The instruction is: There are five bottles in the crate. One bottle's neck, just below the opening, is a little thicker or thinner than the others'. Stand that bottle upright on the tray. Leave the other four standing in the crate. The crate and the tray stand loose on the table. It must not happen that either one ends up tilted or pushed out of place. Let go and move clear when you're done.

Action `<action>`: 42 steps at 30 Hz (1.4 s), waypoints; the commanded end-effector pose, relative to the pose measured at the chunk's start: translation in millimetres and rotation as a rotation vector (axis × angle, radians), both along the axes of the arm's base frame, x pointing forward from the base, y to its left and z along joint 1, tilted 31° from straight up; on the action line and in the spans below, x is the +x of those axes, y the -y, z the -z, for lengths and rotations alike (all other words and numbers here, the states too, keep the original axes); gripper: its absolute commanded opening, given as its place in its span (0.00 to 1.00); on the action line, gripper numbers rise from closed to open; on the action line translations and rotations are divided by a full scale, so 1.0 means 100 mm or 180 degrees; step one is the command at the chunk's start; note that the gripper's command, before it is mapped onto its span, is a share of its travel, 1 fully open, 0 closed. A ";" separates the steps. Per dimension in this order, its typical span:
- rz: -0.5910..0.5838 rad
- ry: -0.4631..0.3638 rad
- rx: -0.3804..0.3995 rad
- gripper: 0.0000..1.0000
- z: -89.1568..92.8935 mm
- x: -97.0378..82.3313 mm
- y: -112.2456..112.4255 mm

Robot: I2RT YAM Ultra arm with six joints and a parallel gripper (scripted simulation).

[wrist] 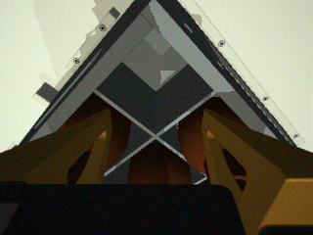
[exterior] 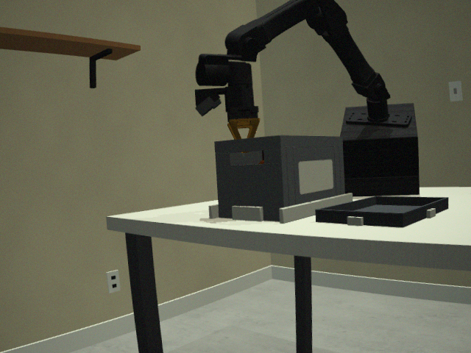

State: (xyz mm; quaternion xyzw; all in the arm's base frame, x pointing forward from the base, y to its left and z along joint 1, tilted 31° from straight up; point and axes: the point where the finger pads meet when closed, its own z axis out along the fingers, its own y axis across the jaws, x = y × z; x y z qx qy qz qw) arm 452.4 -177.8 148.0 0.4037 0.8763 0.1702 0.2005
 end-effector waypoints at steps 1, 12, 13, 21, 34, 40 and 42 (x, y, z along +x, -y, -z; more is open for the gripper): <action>0.0049 0.0130 -0.0108 0.61 -0.30 -0.06 0.11; 0.0037 0.0143 -0.0087 0.61 -0.51 -0.18 0.12; 0.0037 0.0143 -0.0087 0.61 -0.54 -0.20 0.12; 0.0037 0.0141 -0.0090 0.61 -0.75 -0.33 0.14; 0.0039 0.0137 -0.0096 0.61 -0.87 -0.41 0.16; 0.0040 0.0137 -0.0097 0.61 -0.88 -0.42 0.16; 0.0040 0.0137 -0.0097 0.61 -0.88 -0.42 0.16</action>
